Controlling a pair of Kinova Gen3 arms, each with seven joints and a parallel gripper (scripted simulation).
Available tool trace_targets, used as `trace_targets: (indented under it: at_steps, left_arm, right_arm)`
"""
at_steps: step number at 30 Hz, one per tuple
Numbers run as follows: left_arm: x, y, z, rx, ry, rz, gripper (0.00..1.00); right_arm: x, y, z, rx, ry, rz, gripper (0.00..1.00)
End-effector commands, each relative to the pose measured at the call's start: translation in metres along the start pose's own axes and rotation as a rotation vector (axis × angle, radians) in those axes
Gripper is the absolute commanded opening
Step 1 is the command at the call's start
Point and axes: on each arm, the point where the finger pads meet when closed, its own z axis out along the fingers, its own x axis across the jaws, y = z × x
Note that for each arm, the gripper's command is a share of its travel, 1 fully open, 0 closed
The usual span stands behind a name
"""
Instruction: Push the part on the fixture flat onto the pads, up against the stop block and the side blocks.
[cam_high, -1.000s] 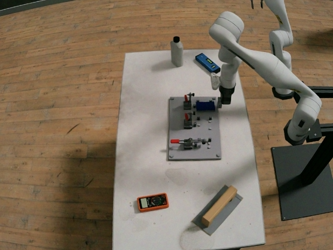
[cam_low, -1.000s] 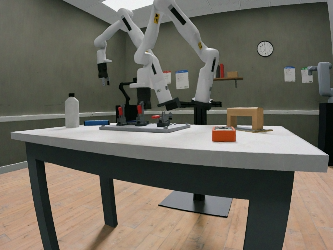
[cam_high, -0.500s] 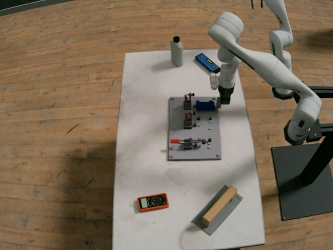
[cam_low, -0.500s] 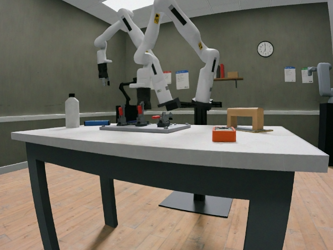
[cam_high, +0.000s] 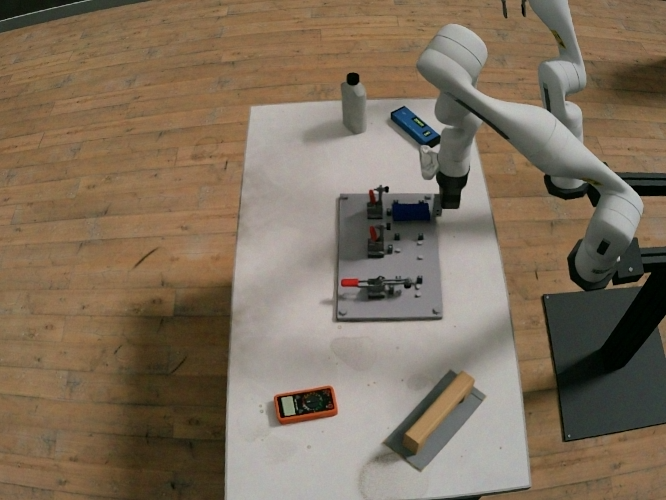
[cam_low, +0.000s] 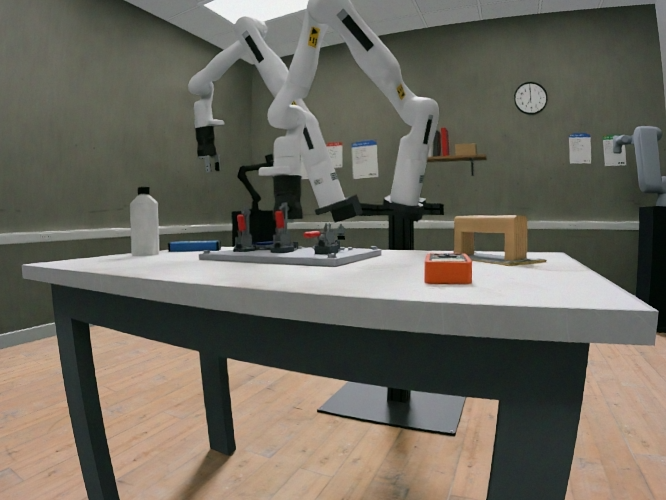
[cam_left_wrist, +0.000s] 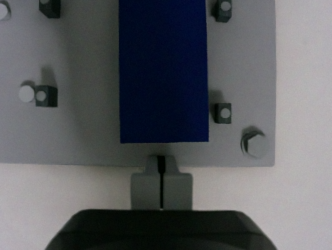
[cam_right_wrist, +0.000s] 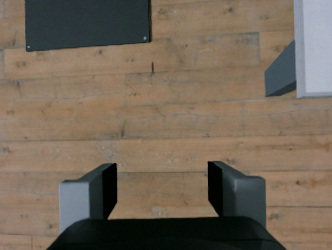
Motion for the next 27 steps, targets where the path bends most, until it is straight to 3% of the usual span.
trace_targets:
  at_steps: [1, 27]
  left_arm:
    - [0.0008, -0.0037, -0.0028, 0.004, 0.000, -0.006, 0.00]
    - [0.0005, -0.0070, -0.0030, 0.003, 0.000, -0.006, 0.00]
  right_arm:
    - [-0.0001, 0.0004, -0.0006, -0.002, 0.000, 0.000, 1.00]
    - [-0.0001, 0.0004, -0.0006, -0.002, 0.000, 0.000, 1.00]
